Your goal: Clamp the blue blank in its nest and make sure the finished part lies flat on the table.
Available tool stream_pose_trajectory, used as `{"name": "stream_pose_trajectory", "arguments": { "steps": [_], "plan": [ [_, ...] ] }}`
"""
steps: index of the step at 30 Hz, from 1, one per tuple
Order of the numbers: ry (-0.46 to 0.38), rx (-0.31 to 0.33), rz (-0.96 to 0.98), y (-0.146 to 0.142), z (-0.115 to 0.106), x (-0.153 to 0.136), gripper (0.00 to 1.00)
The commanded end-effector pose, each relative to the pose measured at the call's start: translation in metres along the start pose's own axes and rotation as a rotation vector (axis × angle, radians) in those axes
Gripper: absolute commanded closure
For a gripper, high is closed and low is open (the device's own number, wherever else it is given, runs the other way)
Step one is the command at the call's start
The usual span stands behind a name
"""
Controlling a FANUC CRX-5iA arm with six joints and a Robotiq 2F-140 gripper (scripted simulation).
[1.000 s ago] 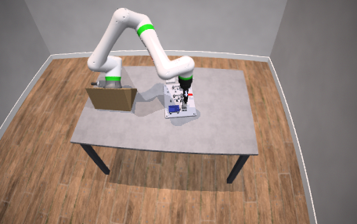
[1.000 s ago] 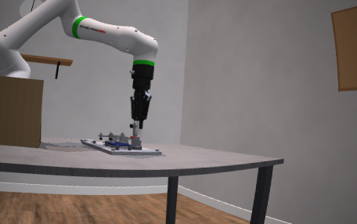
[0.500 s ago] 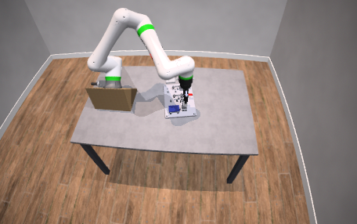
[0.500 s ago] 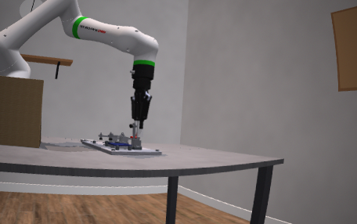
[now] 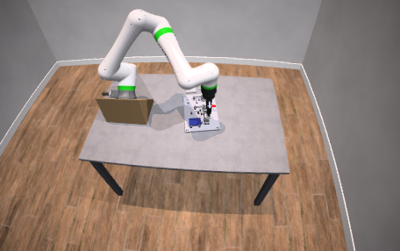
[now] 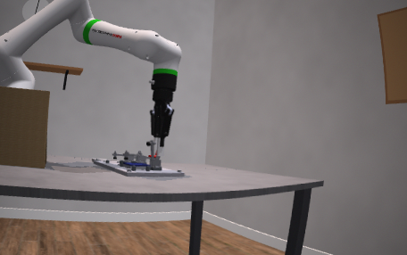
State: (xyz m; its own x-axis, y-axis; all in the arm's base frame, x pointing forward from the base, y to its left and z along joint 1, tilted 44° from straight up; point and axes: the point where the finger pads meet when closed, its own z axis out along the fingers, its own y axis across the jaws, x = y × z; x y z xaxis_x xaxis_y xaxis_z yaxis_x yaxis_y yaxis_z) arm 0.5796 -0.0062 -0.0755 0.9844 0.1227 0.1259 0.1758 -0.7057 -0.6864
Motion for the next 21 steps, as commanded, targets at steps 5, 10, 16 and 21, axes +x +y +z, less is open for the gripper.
{"name": "stream_pose_trajectory", "arguments": {
  "steps": [5,10,16,21],
  "plan": [
    [0.001,-0.001,0.000,0.000,0.000,0.003,1.00],
    [0.001,-0.001,0.000,0.000,0.000,0.006,1.00],
    [0.001,-0.001,0.000,0.000,0.001,0.010,1.00],
    [0.001,-0.001,0.000,0.000,0.002,0.012,1.00]
  ]
}}
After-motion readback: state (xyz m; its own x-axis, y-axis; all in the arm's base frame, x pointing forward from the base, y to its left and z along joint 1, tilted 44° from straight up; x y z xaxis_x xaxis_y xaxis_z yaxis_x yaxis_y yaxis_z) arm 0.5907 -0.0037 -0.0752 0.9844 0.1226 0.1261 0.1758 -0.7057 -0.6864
